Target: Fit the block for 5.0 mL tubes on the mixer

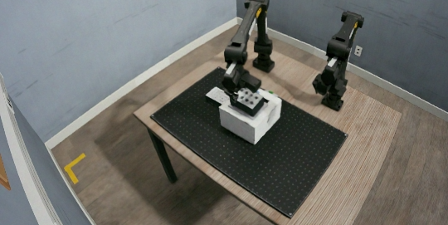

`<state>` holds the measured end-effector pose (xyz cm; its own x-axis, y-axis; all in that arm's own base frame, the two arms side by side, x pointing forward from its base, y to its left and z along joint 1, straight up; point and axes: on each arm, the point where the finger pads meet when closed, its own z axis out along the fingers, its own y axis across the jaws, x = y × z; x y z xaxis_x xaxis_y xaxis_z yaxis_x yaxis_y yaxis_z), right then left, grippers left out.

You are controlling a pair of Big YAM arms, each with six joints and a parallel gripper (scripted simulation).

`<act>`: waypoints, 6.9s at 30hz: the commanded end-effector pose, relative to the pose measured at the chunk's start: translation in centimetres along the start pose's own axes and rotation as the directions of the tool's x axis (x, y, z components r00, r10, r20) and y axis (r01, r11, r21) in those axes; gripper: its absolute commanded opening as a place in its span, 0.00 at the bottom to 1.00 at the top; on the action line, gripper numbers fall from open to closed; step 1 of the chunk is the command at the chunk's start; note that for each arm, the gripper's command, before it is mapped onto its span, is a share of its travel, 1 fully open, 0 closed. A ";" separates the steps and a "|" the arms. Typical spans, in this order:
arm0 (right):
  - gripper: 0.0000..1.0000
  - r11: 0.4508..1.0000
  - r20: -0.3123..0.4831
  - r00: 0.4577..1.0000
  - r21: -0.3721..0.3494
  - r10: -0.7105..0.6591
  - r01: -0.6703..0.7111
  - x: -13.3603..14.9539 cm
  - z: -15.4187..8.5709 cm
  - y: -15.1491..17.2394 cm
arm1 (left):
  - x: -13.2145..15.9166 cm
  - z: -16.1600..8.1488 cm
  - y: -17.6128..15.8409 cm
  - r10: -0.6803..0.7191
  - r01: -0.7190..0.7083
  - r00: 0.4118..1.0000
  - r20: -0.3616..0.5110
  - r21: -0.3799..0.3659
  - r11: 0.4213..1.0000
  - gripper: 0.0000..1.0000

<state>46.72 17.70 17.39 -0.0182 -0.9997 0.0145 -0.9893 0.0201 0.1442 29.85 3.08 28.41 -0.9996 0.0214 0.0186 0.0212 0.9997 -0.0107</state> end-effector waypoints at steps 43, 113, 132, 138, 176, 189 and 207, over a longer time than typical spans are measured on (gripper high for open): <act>0.00 0.991 0.034 0.998 0.124 0.049 -0.053 -0.1 -3.1 -0.9 | 0.2 0.2 0.3 -0.018 0.018 1.000 -0.021 0.005 1.000 1.00; 1.00 0.996 0.008 1.000 0.082 0.015 -0.016 0.1 -1.5 -0.4 | -0.2 -0.7 0.3 -0.016 0.016 1.000 0.011 0.000 1.000 1.00; 1.00 0.995 0.011 1.000 0.094 0.022 -0.023 -0.2 -2.5 -1.2 | -0.4 -1.1 0.4 -0.016 0.016 1.000 0.026 -0.002 1.000 1.00; 1.00 0.990 0.032 0.999 0.137 0.031 -0.035 -0.3 -4.0 -1.4 | -0.9 -2.1 0.4 -0.015 0.016 0.999 0.051 -0.006 1.000 1.00; 1.00 0.997 0.005 1.000 0.067 0.027 -0.027 -0.3 -0.6 0.0 | -1.3 -3.1 0.5 -0.014 0.015 0.997 0.080 -0.011 1.000 1.00; 1.00 0.994 0.021 1.000 0.107 0.015 -0.017 -0.9 -5.0 0.5 | -0.4 -1.1 0.4 -0.015 0.015 0.999 0.032 -0.005 1.000 1.00; 1.00 0.995 0.015 0.999 0.085 0.043 -0.044 0.1 -5.1 -0.8 | -0.2 -0.7 0.3 -0.015 0.015 1.000 0.026 -0.005 1.000 1.00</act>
<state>46.76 17.81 21.20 -0.0371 -0.9992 0.0125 -0.9967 0.0379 0.0711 29.79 3.07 28.41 -0.9996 0.0214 0.0209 0.0212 0.9997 -0.0110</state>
